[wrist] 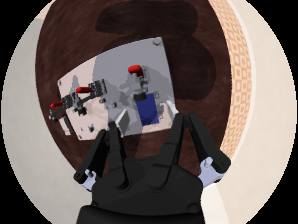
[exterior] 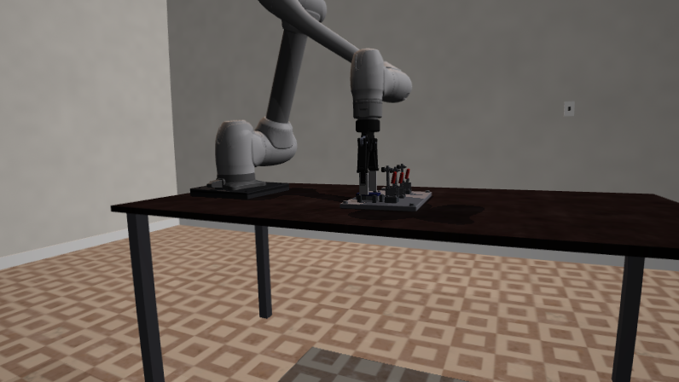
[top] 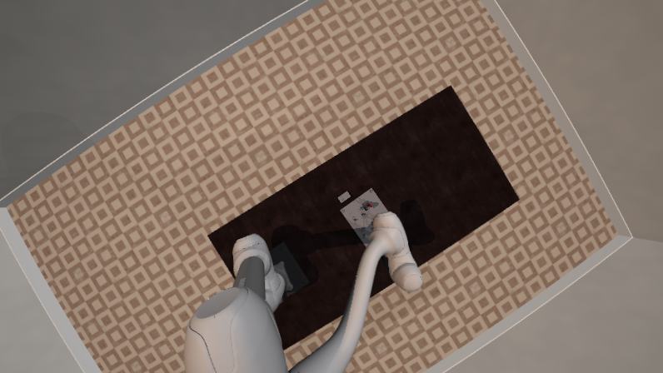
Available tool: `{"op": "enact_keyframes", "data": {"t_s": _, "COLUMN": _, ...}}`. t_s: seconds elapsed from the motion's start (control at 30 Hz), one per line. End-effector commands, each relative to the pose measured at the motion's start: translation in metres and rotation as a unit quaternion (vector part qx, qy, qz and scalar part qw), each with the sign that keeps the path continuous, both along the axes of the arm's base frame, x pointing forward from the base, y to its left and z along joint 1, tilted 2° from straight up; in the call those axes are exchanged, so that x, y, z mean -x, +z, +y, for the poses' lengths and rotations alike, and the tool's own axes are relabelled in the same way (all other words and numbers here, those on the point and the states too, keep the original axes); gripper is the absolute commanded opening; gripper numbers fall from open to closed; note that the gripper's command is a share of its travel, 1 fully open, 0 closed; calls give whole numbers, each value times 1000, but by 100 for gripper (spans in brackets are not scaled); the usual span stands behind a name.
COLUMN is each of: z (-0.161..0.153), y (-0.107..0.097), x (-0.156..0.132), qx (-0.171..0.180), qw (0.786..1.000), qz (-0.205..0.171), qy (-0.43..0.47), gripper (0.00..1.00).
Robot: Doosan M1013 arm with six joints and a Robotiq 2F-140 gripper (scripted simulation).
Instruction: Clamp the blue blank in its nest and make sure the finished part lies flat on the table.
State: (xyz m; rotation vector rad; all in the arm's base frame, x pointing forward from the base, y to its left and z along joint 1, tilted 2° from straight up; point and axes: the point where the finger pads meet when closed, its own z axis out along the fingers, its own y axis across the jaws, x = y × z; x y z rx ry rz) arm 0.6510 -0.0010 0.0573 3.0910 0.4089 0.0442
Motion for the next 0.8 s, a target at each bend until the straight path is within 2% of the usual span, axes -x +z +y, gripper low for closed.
{"op": "enact_keyframes", "data": {"t_s": 0.0, "z": 0, "y": 12, "x": 0, "qx": 0, "qw": 1000, "qz": 0, "qy": 0, "gripper": 58}}
{"op": "enact_keyframes", "data": {"t_s": 0.2, "z": 1, "y": 36, "x": 1, "qx": 0, "qw": 1000, "qz": 0, "qy": 0, "gripper": 58}}
{"op": "enact_keyframes", "data": {"t_s": 0.4, "z": 1, "y": 46, "x": 1, "qx": 0, "qw": 1000, "qz": 0, "qy": 0, "gripper": 58}}
{"op": "enact_keyframes", "data": {"t_s": 0.77, "z": 1, "y": 49, "x": 2, "qx": 0, "qw": 1000, "qz": 0, "qy": 0, "gripper": 58}}
